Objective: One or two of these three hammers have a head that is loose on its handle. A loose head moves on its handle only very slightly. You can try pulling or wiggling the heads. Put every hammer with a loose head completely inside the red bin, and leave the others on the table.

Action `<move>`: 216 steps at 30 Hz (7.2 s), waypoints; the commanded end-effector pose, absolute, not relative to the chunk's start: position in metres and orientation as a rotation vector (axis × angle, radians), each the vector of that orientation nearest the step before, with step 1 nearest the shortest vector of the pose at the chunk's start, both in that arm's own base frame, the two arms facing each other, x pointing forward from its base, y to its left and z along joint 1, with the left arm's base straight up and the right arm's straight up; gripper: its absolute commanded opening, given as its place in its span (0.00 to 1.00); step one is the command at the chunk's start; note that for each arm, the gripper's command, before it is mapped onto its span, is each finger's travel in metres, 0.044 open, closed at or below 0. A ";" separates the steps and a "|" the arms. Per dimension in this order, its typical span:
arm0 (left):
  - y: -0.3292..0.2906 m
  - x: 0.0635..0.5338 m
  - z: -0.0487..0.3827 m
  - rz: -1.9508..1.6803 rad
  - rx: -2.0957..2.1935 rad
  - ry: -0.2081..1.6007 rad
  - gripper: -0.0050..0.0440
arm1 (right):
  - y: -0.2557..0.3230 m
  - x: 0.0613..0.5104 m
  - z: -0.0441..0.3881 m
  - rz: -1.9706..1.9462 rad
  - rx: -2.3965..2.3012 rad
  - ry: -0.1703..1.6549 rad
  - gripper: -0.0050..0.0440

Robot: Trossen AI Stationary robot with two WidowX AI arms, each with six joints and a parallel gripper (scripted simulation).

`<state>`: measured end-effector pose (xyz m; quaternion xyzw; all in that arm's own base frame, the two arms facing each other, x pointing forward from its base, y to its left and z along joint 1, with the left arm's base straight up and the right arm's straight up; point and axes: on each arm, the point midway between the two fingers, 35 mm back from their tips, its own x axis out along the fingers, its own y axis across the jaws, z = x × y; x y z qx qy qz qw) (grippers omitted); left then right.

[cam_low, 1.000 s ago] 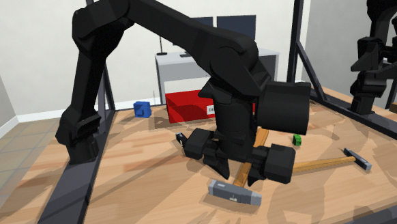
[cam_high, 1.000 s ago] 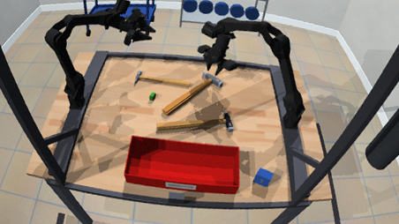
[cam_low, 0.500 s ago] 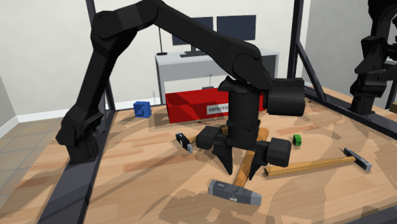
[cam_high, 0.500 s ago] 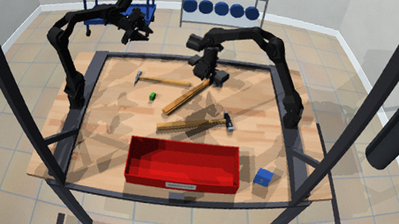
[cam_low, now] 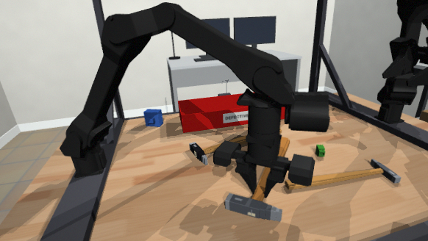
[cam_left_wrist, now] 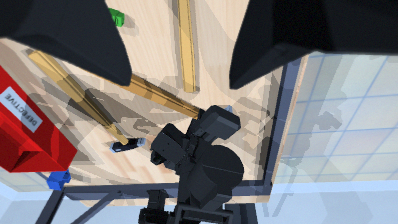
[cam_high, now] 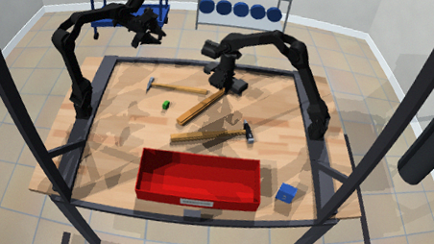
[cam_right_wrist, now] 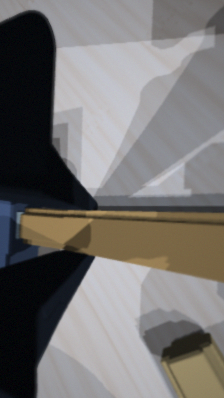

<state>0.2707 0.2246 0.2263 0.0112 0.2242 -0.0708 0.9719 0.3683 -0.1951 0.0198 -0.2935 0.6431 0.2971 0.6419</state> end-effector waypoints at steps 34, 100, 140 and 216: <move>0.165 0.309 0.284 -0.150 0.167 0.374 0.65 | -0.181 0.367 0.150 0.619 -0.667 1.447 0.22; -0.095 0.227 0.410 -0.355 0.074 0.427 0.65 | 0.229 0.326 0.134 -0.025 0.033 1.545 0.22; -0.119 0.285 0.294 -0.364 0.154 0.593 0.65 | 0.231 0.332 0.063 -0.018 0.036 1.540 0.22; -0.002 0.286 0.231 0.255 -0.010 0.671 0.45 | 0.077 0.370 0.110 -0.045 0.049 1.442 0.54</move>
